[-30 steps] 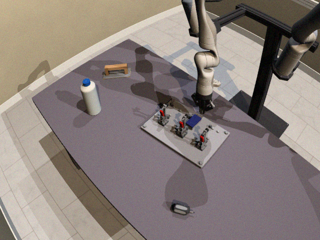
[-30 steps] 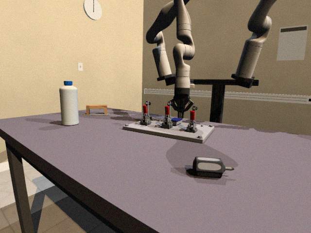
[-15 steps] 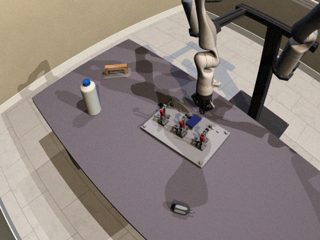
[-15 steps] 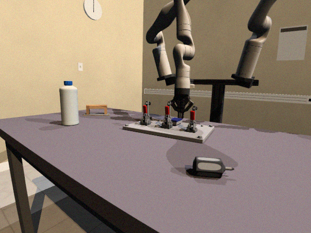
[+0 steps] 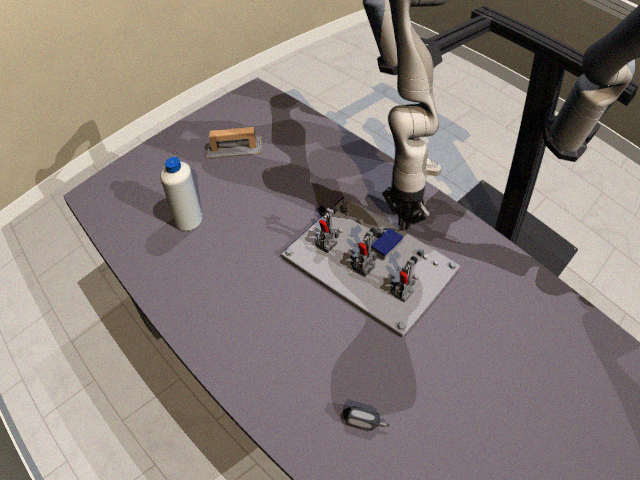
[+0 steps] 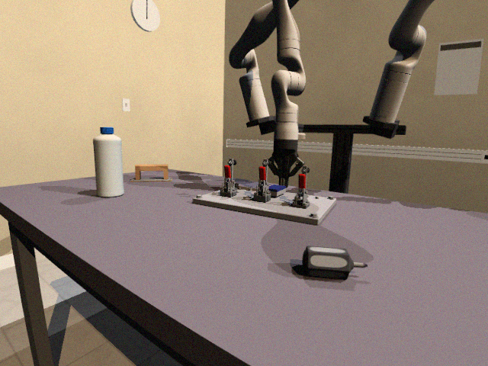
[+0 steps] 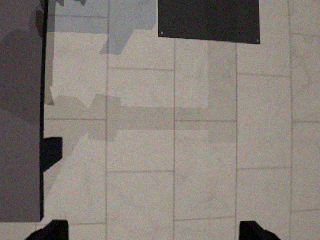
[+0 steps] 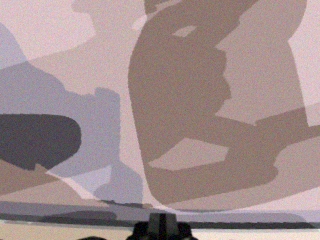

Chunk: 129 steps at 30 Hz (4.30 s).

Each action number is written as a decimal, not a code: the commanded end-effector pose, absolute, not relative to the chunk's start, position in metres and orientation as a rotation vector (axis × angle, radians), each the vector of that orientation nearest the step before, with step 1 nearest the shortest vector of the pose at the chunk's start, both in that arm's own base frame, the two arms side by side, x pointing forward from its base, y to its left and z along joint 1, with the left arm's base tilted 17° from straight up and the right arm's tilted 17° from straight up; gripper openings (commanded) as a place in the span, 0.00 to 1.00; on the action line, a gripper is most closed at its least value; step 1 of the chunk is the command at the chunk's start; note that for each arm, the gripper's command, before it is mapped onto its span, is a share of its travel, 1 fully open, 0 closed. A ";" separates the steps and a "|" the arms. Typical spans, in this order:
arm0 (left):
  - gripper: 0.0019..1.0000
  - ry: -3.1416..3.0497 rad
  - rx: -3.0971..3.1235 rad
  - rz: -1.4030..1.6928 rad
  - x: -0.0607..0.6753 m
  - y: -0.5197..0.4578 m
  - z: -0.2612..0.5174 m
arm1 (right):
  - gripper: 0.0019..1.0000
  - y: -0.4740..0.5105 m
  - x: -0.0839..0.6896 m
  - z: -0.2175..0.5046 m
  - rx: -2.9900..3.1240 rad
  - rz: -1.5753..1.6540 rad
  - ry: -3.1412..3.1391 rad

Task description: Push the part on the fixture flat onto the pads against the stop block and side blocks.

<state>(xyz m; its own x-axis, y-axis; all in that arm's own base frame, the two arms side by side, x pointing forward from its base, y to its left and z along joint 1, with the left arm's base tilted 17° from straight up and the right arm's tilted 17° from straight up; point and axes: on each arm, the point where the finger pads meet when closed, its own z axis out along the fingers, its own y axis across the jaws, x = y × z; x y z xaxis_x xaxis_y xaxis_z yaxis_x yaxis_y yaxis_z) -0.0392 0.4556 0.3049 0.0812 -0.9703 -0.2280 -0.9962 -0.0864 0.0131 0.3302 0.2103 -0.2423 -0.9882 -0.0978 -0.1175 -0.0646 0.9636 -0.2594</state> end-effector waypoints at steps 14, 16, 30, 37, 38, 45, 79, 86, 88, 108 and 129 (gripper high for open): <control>1.00 2.017 -2.197 0.269 -0.039 0.456 0.306 | 0.10 0.211 0.331 -0.242 -0.124 -0.386 2.984; 1.00 2.017 -2.197 0.269 -0.039 0.456 0.306 | 0.10 0.211 0.331 -0.242 -0.124 -0.386 2.984; 1.00 2.017 -2.197 0.269 -0.039 0.456 0.306 | 0.10 0.211 0.331 -0.242 -0.124 -0.386 2.984; 1.00 2.017 -2.197 0.269 -0.039 0.456 0.306 | 0.10 0.211 0.331 -0.242 -0.124 -0.386 2.984; 1.00 2.017 -2.197 0.269 -0.039 0.456 0.306 | 0.10 0.211 0.331 -0.242 -0.124 -0.386 2.984; 1.00 2.017 -2.197 0.269 -0.039 0.456 0.306 | 0.10 0.211 0.332 -0.242 -0.124 -0.386 2.984; 1.00 2.017 -2.197 0.269 -0.039 0.456 0.306 | 0.10 0.212 0.338 -0.241 -0.124 -0.386 2.984; 1.00 2.017 -2.197 0.269 -0.039 0.456 0.306 | 0.10 0.212 0.338 -0.241 -0.124 -0.386 2.984; 1.00 2.017 -2.197 0.269 -0.039 0.456 0.306 | 0.10 0.212 0.338 -0.241 -0.124 -0.386 2.984; 1.00 2.017 -2.197 0.269 -0.039 0.456 0.306 | 0.10 0.212 0.342 -0.240 -0.124 -0.386 2.984; 1.00 2.017 -2.197 0.269 -0.039 0.456 0.306 | 0.10 0.212 0.343 -0.240 -0.124 -0.386 2.984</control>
<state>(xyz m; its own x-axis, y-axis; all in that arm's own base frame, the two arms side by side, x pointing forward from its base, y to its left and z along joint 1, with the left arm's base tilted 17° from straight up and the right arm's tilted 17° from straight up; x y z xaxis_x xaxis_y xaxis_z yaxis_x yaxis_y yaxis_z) -0.0392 0.4556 0.3049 0.0812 -0.9703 -0.2280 -0.9962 -0.0864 0.0131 0.3424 0.2115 -0.2410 -0.9882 -0.0979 -0.1175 -0.0646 0.9636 -0.2594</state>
